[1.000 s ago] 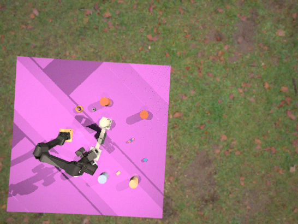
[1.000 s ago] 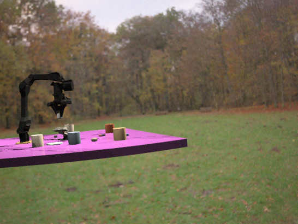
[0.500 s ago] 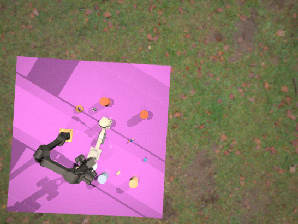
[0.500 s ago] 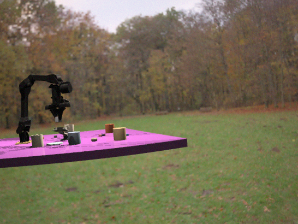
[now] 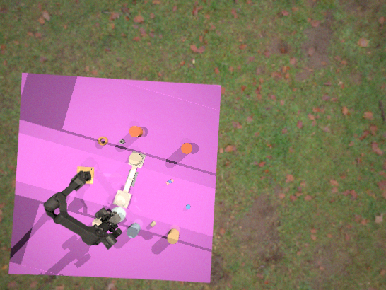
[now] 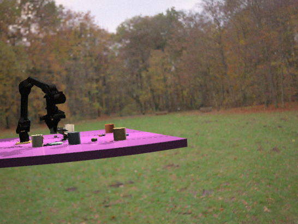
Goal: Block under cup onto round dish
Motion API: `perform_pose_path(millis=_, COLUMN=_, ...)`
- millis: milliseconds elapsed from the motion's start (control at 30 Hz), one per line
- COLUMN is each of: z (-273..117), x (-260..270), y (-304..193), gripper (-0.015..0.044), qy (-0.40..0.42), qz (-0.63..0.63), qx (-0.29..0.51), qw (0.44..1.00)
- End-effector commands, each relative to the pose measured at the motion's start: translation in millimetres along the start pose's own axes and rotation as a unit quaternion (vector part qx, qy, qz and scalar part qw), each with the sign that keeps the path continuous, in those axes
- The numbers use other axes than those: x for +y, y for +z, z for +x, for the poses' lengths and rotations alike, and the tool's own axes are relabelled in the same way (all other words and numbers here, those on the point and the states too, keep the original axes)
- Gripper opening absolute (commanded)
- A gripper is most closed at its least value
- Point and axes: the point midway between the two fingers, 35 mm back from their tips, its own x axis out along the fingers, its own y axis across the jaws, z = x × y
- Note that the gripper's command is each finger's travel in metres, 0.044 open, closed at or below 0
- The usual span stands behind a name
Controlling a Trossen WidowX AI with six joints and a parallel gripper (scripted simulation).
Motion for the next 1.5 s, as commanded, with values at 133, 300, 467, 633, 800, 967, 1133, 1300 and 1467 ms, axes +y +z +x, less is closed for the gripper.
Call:
perform_pose_path(millis=133, z=30.9, x=0.3, y=-0.5, gripper=0.0000, qy=0.002, qz=-0.004, qx=0.002, qw=1.000)
perform_pose_path(millis=300, z=38.3, x=0.8, y=-0.6, gripper=0.0000, qy=0.002, qz=-0.004, qx=0.002, qw=1.000)
perform_pose_path(millis=467, z=43.2, x=0.7, y=-0.6, gripper=0.0000, qy=0.002, qz=-0.004, qx=0.002, qw=1.000)
perform_pose_path(millis=633, z=51.3, x=0.7, y=-0.6, gripper=0.0000, qy=0.002, qz=-0.004, qx=0.002, qw=1.000)
perform_pose_path(millis=800, z=58.3, x=0.9, y=-0.6, gripper=0.0000, qy=0.002, qz=-0.004, qx=0.002, qw=1.000)
perform_pose_path(millis=967, z=53.8, x=0.8, y=-0.2, gripper=0.0131, qy=0.001, qz=-0.002, qx=0.000, qw=1.000)
perform_pose_path(millis=1133, z=53.8, x=0.8, y=-0.2, gripper=0.0262, qy=0.001, qz=-0.002, qx=0.000, qw=1.000)
perform_pose_path(millis=1300, z=53.8, x=0.8, y=-0.2, gripper=0.0394, qy=0.001, qz=-0.002, qx=0.000, qw=1.000)
perform_pose_path(millis=1467, z=6.0, x=-0.3, y=-0.3, gripper=0.0440, qy=0.002, qz=-0.004, qx=0.001, qw=1.000)
